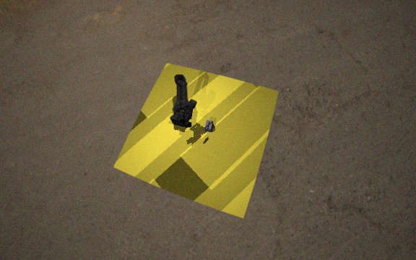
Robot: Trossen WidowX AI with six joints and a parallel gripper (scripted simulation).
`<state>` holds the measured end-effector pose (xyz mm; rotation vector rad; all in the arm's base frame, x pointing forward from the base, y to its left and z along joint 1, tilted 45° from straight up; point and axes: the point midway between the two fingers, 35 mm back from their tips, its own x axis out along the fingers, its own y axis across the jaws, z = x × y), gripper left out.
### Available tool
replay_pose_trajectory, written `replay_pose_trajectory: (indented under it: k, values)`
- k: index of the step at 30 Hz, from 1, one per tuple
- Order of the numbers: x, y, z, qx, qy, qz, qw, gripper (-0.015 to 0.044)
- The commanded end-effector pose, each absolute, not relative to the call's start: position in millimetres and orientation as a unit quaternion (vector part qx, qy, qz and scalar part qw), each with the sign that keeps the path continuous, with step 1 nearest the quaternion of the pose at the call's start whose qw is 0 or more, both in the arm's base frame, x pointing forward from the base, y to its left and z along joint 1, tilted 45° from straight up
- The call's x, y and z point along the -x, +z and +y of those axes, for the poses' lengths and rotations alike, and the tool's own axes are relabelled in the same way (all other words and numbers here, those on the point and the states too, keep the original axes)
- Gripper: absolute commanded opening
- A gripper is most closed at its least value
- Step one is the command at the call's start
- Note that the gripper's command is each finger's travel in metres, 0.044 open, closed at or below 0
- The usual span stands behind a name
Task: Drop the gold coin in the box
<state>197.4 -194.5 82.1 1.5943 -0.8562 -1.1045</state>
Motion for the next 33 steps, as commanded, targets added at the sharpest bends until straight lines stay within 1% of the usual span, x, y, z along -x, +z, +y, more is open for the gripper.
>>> replay_pose_trajectory:
  k: [1, 3, 6, 9, 14, 16, 18, 25, 33]
  values:
    - [-199, 81, -195, -0.653, -0.459, -0.344, 0.495, 0.0374]
    - [-212, 73, -195, -0.624, -0.489, -0.279, 0.541, 0.0321]
    - [-237, 53, -194, -0.549, -0.532, -0.121, 0.633, 0.0242]
    - [-259, 32, -190, -0.462, -0.536, 0.041, 0.705, 0.0164]
    - [-286, -2, -179, -0.306, -0.462, 0.296, 0.778, 0.0161]
    - [-294, -15, -173, -0.244, -0.406, 0.386, 0.792, 0.0161]
    - [-300, -26, -166, -0.209, -0.354, 0.451, 0.792, 0.0161]
    - [-307, -46, -151, -0.120, -0.207, 0.571, 0.785, 0.0161]
    - [-310, -62, -133, -0.038, -0.014, 0.648, 0.760, 0.0161]
